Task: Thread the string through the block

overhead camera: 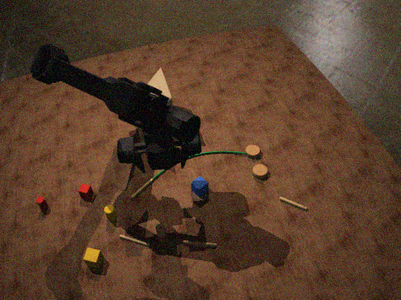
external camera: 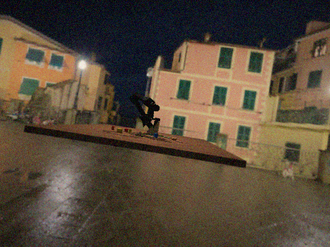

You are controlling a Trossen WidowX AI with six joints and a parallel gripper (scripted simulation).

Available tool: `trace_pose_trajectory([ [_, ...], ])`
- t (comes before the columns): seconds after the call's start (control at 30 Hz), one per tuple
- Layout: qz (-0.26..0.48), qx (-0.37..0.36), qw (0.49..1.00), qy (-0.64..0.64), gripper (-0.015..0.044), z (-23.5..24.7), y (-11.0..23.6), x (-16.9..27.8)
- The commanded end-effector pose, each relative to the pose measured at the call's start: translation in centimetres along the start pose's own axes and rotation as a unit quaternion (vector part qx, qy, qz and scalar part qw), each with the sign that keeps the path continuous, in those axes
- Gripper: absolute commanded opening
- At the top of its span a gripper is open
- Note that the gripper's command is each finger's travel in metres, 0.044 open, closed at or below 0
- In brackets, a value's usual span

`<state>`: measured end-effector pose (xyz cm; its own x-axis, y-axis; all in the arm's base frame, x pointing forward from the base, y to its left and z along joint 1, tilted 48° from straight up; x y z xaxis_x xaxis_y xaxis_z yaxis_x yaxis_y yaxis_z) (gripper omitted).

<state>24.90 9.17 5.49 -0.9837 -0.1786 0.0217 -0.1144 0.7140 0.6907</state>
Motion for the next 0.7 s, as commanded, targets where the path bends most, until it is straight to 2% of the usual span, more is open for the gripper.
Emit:
trace_pose_trajectory([
  [0.0,0.003,0.013,0.921,-0.39,0.044,-3.14,-0.69,2.69],
  [0.4,0.003,0.013,0.917,-0.398,0.044,-3.2,-0.7,2.74],
  [0.67,0.003,0.013,0.917,-0.398,0.023,-3.2,-0.7,2.74],
])
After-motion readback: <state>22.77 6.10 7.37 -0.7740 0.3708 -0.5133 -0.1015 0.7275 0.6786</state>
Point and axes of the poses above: the point midway between the two fingers, 35 mm back from their tips, its own y axis back along the fingers, its own z axis across the jaws, x = y × z, the point moved 4 cm from there along y, back along the fingers, and after that the axes turned 12 degrees about y, right-handed, at the moved point
